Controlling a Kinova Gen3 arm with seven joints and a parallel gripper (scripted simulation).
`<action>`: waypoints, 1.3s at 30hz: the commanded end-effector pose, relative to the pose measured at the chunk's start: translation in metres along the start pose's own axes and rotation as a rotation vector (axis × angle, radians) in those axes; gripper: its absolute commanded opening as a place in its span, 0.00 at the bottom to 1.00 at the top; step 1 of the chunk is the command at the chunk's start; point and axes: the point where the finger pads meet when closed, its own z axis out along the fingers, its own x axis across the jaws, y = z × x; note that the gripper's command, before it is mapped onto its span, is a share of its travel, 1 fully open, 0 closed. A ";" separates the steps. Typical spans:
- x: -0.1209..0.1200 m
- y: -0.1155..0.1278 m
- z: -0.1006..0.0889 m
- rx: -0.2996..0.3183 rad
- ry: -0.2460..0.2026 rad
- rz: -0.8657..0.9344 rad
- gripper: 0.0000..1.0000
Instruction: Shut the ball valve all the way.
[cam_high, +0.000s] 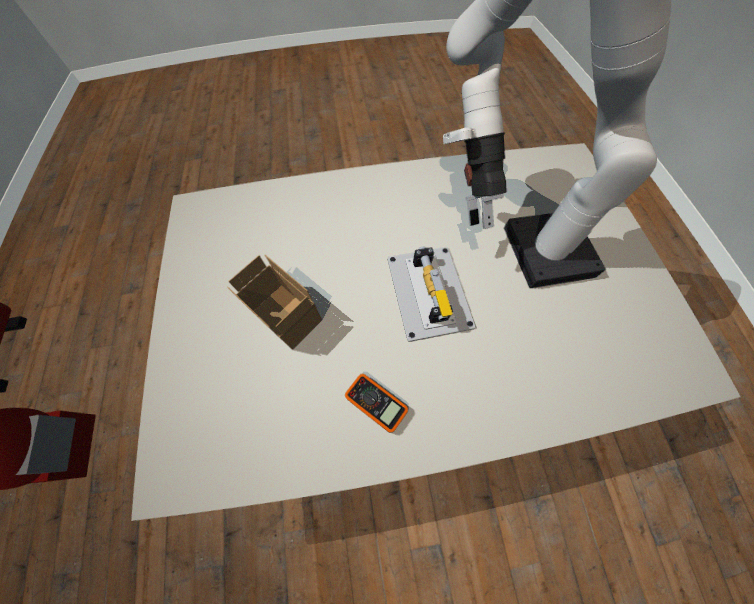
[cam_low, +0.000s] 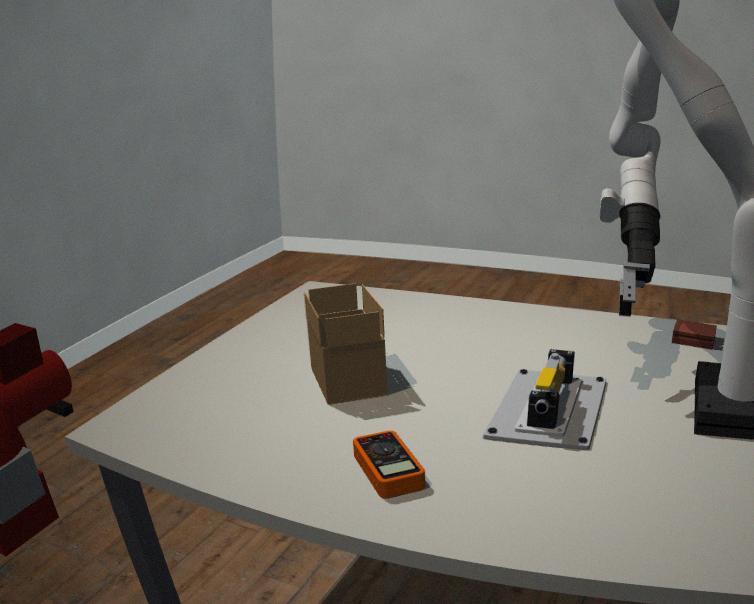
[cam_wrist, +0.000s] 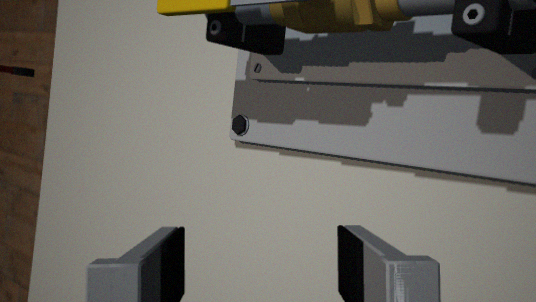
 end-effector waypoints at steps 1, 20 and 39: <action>-0.005 -0.007 0.005 0.029 0.036 0.082 1.00; -0.030 -0.039 0.030 0.170 0.177 0.462 1.00; -0.047 -0.061 0.048 0.276 0.276 0.745 1.00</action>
